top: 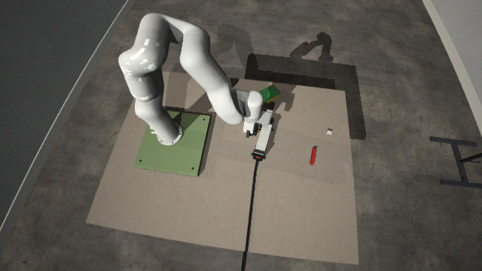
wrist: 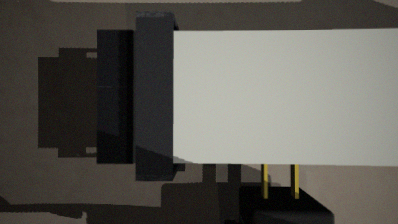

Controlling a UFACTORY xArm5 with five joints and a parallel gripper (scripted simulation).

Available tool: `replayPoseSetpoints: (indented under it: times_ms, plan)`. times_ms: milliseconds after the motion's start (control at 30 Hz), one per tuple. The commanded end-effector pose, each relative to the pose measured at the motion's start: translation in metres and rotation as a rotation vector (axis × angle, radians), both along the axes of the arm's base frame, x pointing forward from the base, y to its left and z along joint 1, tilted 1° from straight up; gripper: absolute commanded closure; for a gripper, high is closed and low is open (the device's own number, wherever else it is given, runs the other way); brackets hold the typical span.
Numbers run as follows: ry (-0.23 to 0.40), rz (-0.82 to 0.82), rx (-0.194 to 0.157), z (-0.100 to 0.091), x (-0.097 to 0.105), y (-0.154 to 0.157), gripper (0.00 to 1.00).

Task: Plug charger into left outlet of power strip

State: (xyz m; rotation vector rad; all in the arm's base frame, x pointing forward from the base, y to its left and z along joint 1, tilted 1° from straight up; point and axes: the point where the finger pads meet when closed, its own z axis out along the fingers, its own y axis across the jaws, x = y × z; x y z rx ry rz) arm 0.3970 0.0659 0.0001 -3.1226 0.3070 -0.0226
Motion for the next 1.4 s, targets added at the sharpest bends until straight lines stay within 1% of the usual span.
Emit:
replayPoseSetpoints:
  times_ms: [0, 1367]
  plan:
    - [-0.004, 0.000, 0.001, 0.001, 0.002, 0.000, 1.00]
    - [-0.004, 0.000, 0.000, 0.001, 0.014, -0.002, 1.00]
